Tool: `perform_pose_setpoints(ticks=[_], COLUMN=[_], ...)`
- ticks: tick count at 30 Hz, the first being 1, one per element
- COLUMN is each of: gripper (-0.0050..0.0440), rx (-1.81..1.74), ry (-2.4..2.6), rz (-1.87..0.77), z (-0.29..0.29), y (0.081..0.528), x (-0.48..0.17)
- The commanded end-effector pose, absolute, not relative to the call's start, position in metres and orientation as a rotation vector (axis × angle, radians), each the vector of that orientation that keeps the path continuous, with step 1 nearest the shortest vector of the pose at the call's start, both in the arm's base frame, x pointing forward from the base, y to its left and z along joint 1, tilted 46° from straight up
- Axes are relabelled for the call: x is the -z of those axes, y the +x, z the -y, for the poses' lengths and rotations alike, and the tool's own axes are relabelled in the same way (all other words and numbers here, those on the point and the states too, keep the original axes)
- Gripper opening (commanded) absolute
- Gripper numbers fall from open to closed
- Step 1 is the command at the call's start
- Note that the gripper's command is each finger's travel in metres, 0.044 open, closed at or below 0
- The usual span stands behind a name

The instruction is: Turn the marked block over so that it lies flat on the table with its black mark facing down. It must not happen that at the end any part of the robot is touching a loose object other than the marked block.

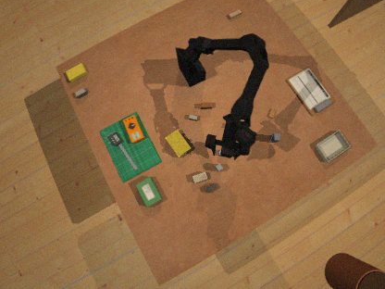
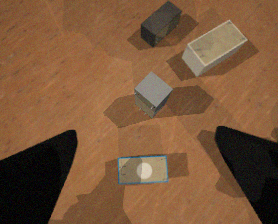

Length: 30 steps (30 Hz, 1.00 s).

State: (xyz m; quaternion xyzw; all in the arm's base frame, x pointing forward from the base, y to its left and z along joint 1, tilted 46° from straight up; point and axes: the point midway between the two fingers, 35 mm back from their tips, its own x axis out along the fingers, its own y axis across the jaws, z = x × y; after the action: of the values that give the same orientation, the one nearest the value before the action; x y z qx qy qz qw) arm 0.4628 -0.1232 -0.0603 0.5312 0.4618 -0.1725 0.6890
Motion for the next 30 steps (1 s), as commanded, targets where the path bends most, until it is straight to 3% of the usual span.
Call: perform_pose_setpoints(ticks=[1, 15, 30], gripper=[0.0440, 0.0440, 0.0440], rx=[0.259, 0.065, 0.027], ry=[1.221, 1.296, 1.304], rz=[-1.219, -1.492, -1.542], z=[0.126, 0.126, 0.125], y=[0.463, 0.450, 0.448], x=[0.043, 0.028, 0.025])
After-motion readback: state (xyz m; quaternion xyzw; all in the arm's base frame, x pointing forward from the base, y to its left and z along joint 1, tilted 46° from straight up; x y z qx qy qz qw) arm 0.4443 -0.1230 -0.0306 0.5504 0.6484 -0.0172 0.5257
